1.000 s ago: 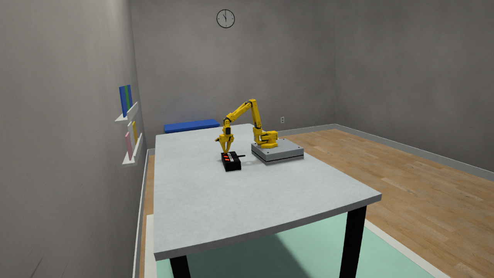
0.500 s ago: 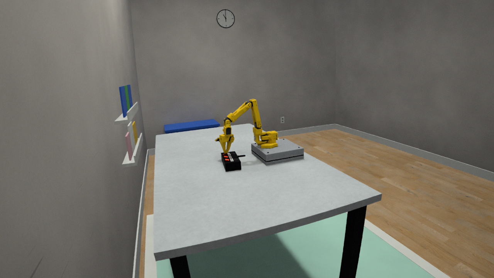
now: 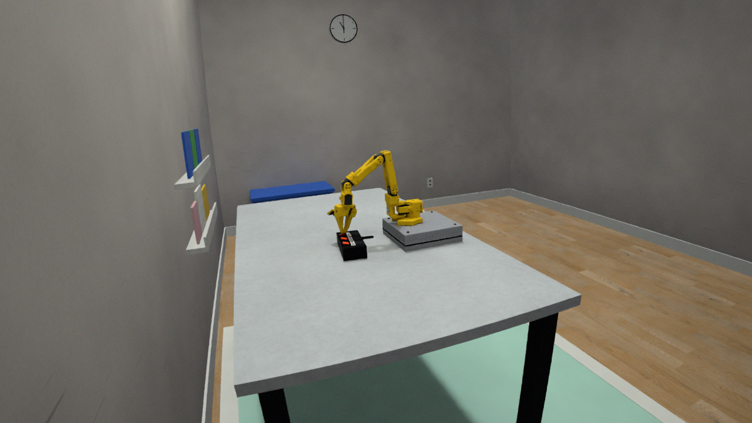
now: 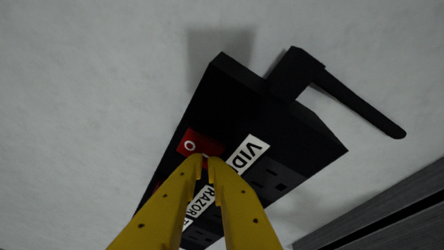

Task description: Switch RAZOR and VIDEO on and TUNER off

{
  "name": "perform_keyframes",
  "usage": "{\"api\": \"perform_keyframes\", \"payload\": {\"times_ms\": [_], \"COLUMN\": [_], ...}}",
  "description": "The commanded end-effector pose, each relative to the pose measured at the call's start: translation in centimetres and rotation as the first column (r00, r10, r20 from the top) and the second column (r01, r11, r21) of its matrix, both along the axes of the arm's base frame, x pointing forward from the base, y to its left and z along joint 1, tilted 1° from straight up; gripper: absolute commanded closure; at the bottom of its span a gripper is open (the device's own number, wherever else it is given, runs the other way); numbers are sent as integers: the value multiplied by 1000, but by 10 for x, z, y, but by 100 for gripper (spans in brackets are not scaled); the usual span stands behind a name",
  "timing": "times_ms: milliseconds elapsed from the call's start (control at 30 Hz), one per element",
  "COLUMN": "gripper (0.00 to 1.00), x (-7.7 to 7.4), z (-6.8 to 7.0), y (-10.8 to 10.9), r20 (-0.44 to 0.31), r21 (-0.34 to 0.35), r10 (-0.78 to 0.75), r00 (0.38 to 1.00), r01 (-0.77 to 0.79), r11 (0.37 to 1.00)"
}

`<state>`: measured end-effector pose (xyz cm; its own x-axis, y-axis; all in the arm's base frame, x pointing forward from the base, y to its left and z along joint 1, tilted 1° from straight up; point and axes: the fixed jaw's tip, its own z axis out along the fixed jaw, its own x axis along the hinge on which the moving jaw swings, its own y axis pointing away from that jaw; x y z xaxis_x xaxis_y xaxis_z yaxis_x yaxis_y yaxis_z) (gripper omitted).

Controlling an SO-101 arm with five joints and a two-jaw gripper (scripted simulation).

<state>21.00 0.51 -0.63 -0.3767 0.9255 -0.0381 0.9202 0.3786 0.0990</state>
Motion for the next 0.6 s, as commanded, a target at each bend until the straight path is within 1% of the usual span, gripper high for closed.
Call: {"api": "perform_keyframes", "payload": {"times_ms": [0, 567], "gripper": [100, 100], "x": [-19, -23], "z": [-20, -24], "y": [1, 0], "r20": [-102, -102], "r21": [-2, -2], "r10": [-5, -6], "r00": [995, 995], "r01": [5, 6], "r11": [1000, 1000]}}
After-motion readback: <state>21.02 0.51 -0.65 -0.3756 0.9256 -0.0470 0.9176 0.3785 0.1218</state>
